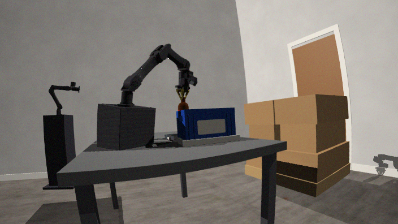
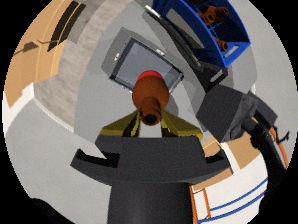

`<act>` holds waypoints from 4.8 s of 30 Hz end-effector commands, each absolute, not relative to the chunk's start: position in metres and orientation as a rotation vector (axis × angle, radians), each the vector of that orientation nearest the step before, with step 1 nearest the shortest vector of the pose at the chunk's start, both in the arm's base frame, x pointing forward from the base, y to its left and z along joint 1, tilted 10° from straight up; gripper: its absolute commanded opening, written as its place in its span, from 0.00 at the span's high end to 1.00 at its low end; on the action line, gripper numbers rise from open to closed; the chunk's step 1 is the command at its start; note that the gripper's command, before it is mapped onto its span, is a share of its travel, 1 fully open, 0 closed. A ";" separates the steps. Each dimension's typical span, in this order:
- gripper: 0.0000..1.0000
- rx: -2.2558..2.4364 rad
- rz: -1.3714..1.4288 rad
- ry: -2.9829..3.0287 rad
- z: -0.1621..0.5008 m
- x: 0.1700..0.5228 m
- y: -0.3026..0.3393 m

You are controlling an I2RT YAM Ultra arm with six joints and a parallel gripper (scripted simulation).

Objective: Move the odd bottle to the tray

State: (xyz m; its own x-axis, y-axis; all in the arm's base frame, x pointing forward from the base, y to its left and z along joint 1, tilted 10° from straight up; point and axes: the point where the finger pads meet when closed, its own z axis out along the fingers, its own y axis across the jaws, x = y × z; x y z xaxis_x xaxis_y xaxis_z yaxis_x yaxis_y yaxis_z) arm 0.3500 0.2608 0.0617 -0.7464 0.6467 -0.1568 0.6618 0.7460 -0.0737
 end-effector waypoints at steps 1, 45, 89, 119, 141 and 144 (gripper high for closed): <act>1.00 1.044 -0.083 2.783 0.077 0.358 0.265; 1.00 1.045 -0.080 2.782 -0.017 0.368 0.253; 1.00 1.045 -0.078 2.781 -0.019 0.370 0.255; 1.00 1.037 -0.050 2.771 -0.020 0.377 0.257; 1.00 1.039 -0.058 2.774 -0.021 0.376 0.256; 1.00 1.039 -0.058 2.774 -0.021 0.376 0.256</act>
